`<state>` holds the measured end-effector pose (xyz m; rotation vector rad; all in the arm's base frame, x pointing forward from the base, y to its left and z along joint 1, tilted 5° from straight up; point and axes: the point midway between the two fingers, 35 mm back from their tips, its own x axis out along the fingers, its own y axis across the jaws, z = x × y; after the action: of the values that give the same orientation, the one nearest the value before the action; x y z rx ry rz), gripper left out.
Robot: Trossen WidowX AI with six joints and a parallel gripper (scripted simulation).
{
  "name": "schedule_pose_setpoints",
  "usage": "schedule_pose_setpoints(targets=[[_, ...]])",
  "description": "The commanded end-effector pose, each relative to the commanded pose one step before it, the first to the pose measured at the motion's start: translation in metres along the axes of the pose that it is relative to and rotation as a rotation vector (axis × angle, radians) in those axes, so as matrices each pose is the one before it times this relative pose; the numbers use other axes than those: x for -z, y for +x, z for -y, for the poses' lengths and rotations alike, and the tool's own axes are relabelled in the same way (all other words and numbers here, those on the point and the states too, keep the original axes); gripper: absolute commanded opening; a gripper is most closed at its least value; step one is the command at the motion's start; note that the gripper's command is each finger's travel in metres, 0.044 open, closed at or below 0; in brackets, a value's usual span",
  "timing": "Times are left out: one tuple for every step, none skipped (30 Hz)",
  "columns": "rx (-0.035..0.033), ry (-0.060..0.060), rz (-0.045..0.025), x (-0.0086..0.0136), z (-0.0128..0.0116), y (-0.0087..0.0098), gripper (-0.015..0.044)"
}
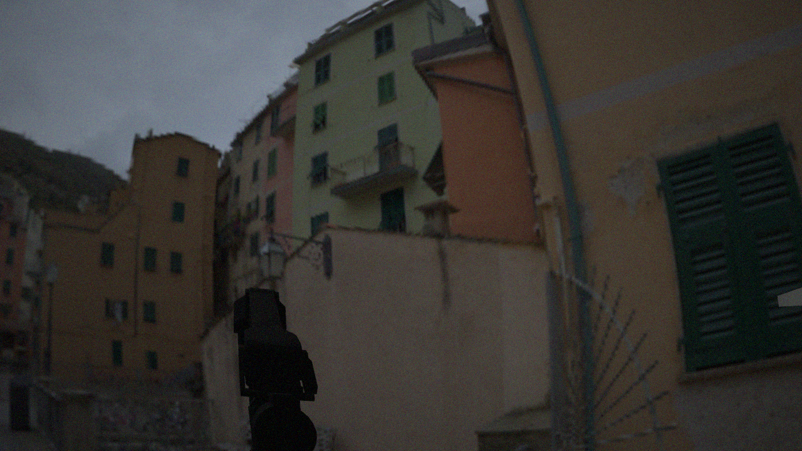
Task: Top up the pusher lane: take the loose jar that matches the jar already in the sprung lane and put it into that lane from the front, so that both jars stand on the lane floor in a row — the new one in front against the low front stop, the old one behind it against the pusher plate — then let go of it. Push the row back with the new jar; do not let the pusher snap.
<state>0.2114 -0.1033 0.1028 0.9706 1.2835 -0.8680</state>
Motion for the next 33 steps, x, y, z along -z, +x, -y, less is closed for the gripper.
schedule_pose_setpoints(targets=[[0.00311, -0.1369, 0.00052, 0.00586, -0.01379, 0.00513, 0.0], [-0.00055, -0.0343, -0.00008, 0.00148, -0.0038, 0.00114, 0.0], [-0.00057, -0.0343, -0.00007, 0.00143, -0.00385, 0.00115, 0.0], [-0.0006, -0.0343, -0.00005, 0.00138, -0.00389, 0.00115, 0.0], [-0.0006, -0.0343, -0.00004, 0.00133, -0.00392, 0.00116, 0.0], [-0.00284, -0.0307, -0.00122, 0.00161, -0.00424, 0.00112, 0.0], [-0.00286, -0.0307, -0.00121, 0.00157, -0.00427, 0.00114, 0.0], [-0.00288, -0.0307, -0.00121, 0.00153, -0.0043, 0.00115, 0.0], [-0.0029, -0.0306, -0.0012, 0.00149, -0.00433, 0.00116, 0.0], [-0.0026, -0.0307, -0.00109, 0.0014, -0.00427, 0.00117, 0.0], [-0.00193, -0.0309, -0.00087, 0.00126, -0.0041, 0.00117, 0.0], [-0.00195, -0.0309, -0.00085, 0.00121, -0.00413, 0.00118, 0.0], [-0.00198, -0.0309, -0.00084, 0.00116, -0.00416, 0.00119, 0.0], [-0.002, -0.0309, -0.00083, 0.00112, -0.00419, 0.00119, 0.0], [-0.00163, -0.0309, -0.00072, 0.00102, -0.0041, 0.0012, 0.0], [0.0011, -0.034, -0.00009, 0.0007, -0.00359, 0.00128, 0.0], [0.00117, -0.0367, -0.00008, 0.00069, -0.0039, 0.00137, 0.0], [0.00114, -0.0367, -0.00007, 0.00062, -0.00393, 0.00137, 0.0], [0.00112, -0.0367, -0.00005, 0.00055, -0.00397, 0.00136, 0.0], [0.0011, -0.0367, -0.00003, 0.00048, -0.004, 0.00136, 0.0], [0.00109, -0.0367, -0.00001, 0.0004, -0.00403, 0.00136, 0.0], [0.00107, -0.0367, 0.0, 0.00033, -0.00406, 0.00135, 0.0], [0.00105, -0.0367, 0.00002, 0.00025, -0.00409, 0.00135, 0.0], [0.00104, -0.0367, 0.00004, 0.00018, -0.00411, 0.00134, 0.0], [0.00102, -0.0367, 0.00006, 0.0001, -0.00414, 0.00134, 0.0], [0.00101, -0.0365, 0.00009, 0.00002, -0.00415, 0.00133, 0.0], [0.001, -0.0367, 0.00011, -0.00006, -0.00418, 0.00133, 0.0], [0.00099, -0.0367, 0.00013, -0.00014, -0.0042, 0.00132, 0.0], [0.00098, -0.0367, 0.00015, -0.00022, -0.00422, 0.00132, 0.0], [0.00097, -0.0365, 0.00018, -0.0003, -0.00422, 0.00131, 0.0], [0.00077, -0.0291, 0.00016, -0.00031, -0.00337, 0.00104, 0.0], [0.00046, -0.0174, 0.0001, -0.00022, -0.00202, 0.00062, 0.0], [0.00015, -0.0058, 0.00003, -0.00008, -0.00067, 0.00021, 0.0]])
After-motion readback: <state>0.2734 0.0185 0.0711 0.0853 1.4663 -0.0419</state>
